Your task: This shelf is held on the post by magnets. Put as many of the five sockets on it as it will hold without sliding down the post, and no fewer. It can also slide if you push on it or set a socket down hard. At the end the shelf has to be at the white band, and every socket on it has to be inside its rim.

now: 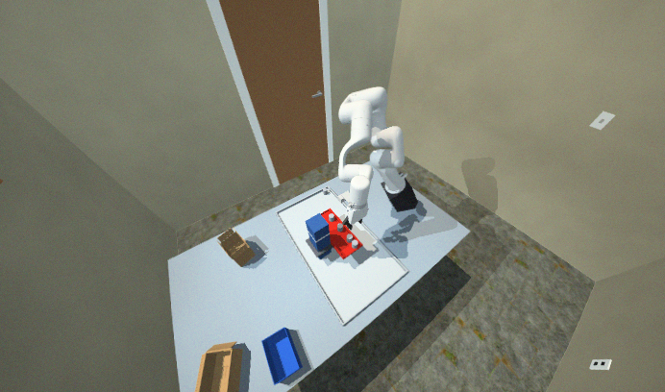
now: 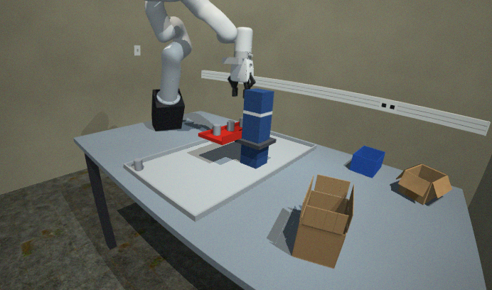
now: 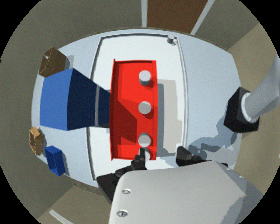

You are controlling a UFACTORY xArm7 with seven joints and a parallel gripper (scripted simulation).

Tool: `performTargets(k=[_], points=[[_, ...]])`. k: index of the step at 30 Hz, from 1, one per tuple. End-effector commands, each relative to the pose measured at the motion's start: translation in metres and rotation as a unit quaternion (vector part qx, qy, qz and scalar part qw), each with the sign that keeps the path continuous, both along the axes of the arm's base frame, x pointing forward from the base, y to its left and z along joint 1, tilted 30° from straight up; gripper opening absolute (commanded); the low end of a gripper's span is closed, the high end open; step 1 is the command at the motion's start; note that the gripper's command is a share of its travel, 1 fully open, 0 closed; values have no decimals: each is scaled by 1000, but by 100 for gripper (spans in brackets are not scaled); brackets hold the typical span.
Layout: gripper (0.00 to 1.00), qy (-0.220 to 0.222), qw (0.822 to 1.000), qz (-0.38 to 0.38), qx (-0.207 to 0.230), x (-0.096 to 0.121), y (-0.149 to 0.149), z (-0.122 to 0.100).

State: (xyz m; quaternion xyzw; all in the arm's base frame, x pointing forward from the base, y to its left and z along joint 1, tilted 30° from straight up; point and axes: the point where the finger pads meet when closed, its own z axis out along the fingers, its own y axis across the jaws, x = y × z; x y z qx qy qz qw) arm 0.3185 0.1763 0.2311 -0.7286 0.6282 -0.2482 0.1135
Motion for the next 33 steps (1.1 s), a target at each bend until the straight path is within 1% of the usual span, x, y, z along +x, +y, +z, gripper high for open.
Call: performTargets(k=[1, 3, 6, 33], points=[[61, 6, 1000, 1, 3, 26, 30, -15], [61, 6, 1000, 1, 3, 26, 30, -15], [61, 10, 1000, 3, 9, 32, 42, -22], [61, 10, 1000, 3, 8, 35, 44, -24]])
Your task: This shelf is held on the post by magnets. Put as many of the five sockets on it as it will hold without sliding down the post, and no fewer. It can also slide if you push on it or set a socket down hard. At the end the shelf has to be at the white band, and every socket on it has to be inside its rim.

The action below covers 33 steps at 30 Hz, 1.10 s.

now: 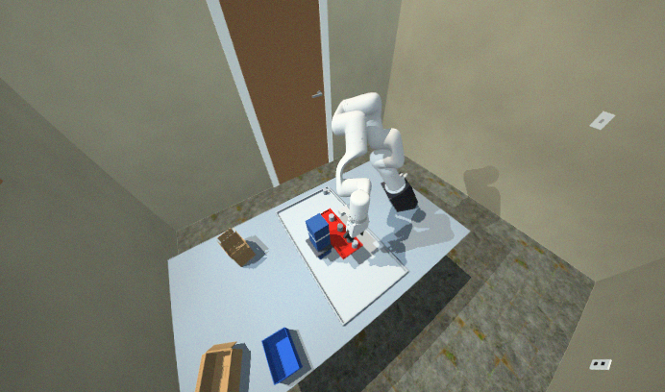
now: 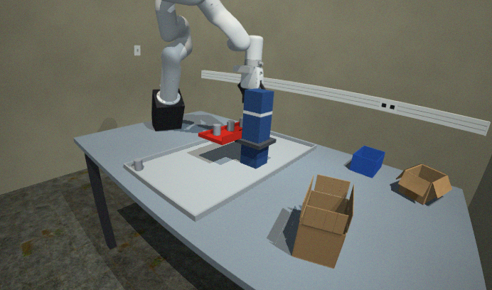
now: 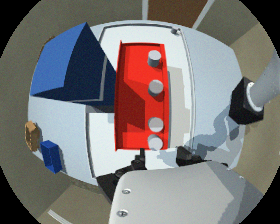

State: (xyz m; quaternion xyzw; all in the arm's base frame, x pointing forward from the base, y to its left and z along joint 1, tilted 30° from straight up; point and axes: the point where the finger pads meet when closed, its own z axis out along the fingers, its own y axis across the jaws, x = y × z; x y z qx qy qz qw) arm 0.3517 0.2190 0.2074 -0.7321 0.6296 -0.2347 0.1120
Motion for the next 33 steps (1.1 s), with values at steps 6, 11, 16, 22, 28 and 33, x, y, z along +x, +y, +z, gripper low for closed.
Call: performTargets(k=[6, 11, 16, 22, 28, 33], points=[[61, -1, 1000, 1, 1, 6, 0, -8], [61, -1, 1000, 1, 1, 13, -2, -21], [61, -1, 1000, 1, 1, 15, -3, -24], [61, -1, 1000, 1, 1, 15, -3, -24], [61, -1, 1000, 1, 1, 20, -4, -33], [61, -1, 1000, 1, 1, 27, -6, -45]])
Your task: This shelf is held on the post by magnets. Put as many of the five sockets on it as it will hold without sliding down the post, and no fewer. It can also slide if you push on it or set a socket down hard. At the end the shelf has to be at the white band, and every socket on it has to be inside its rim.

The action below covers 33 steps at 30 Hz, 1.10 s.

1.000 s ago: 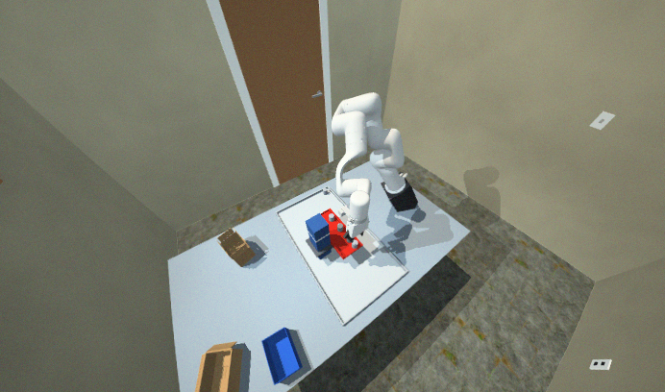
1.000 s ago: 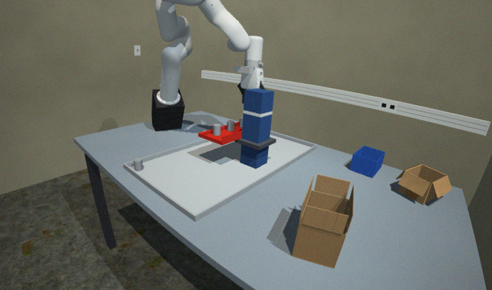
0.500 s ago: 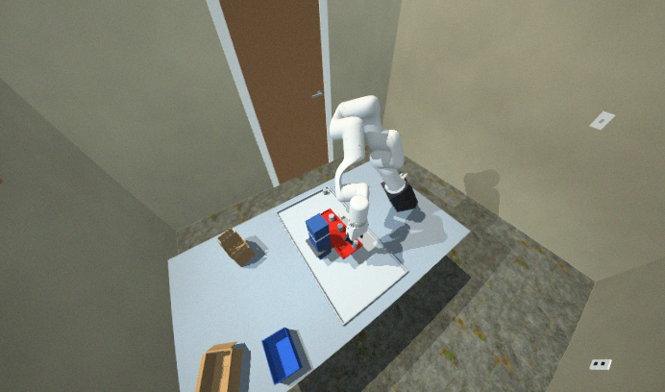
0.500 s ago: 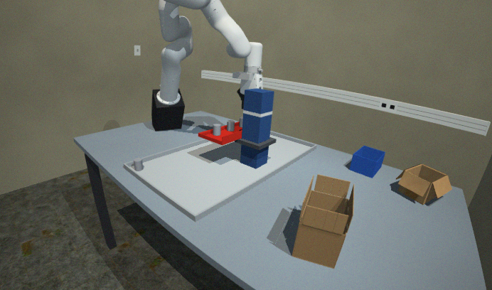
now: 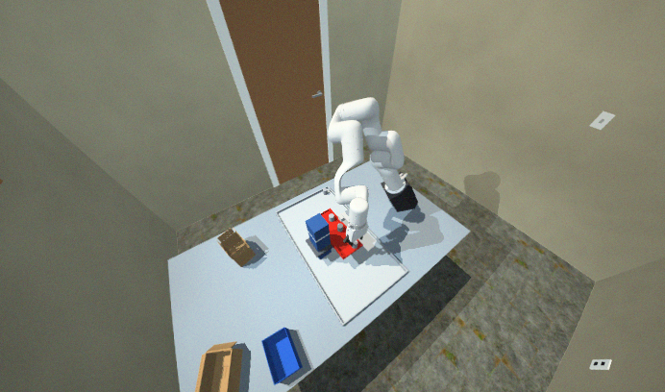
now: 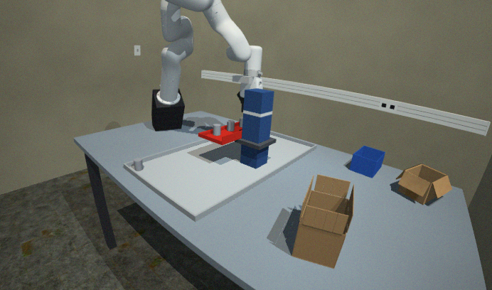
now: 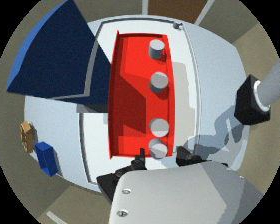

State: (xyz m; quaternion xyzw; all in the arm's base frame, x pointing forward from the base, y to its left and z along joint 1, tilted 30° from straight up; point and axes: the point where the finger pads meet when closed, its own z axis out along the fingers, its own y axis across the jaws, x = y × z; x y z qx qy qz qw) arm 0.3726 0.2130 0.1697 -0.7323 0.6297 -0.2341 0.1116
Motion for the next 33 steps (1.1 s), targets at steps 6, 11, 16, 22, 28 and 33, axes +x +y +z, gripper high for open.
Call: performTargets(k=[6, 11, 16, 22, 28, 33], points=[[61, -2, 1000, 1, 1, 8, -1, -12], [61, -2, 1000, 1, 1, 9, -1, -12], [61, -2, 1000, 1, 1, 12, -2, -19], [61, -2, 1000, 1, 1, 17, -3, -27], [61, -2, 1000, 1, 1, 17, -3, -28], [61, -2, 1000, 1, 1, 19, -3, -30]])
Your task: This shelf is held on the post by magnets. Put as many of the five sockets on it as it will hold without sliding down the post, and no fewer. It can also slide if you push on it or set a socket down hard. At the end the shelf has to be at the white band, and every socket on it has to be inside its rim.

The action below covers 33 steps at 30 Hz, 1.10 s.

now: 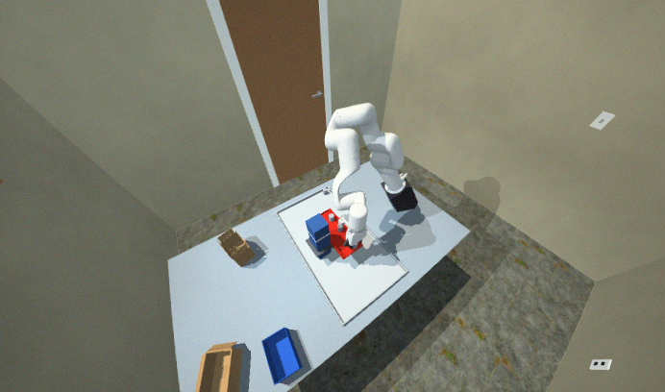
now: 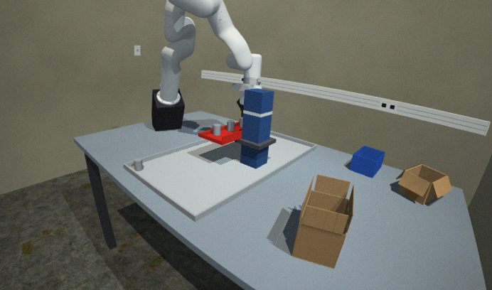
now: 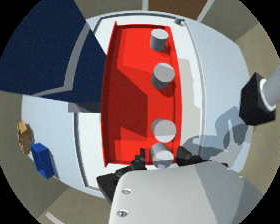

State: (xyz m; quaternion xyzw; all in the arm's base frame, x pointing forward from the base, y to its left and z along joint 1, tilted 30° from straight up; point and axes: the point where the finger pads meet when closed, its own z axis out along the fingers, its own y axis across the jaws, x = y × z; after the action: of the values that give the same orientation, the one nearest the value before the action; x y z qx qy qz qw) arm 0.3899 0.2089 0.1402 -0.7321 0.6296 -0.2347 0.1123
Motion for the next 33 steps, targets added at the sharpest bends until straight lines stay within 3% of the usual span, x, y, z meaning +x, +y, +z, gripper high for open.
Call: performTargets(k=[1, 8, 9, 33], points=[[61, -1, 1000, 1, 1, 2, 1, -1], [61, -1, 1000, 1, 1, 2, 1, -1], [0, -1, 1000, 1, 1, 2, 1, -1], [0, -1, 1000, 1, 1, 2, 1, -1]])
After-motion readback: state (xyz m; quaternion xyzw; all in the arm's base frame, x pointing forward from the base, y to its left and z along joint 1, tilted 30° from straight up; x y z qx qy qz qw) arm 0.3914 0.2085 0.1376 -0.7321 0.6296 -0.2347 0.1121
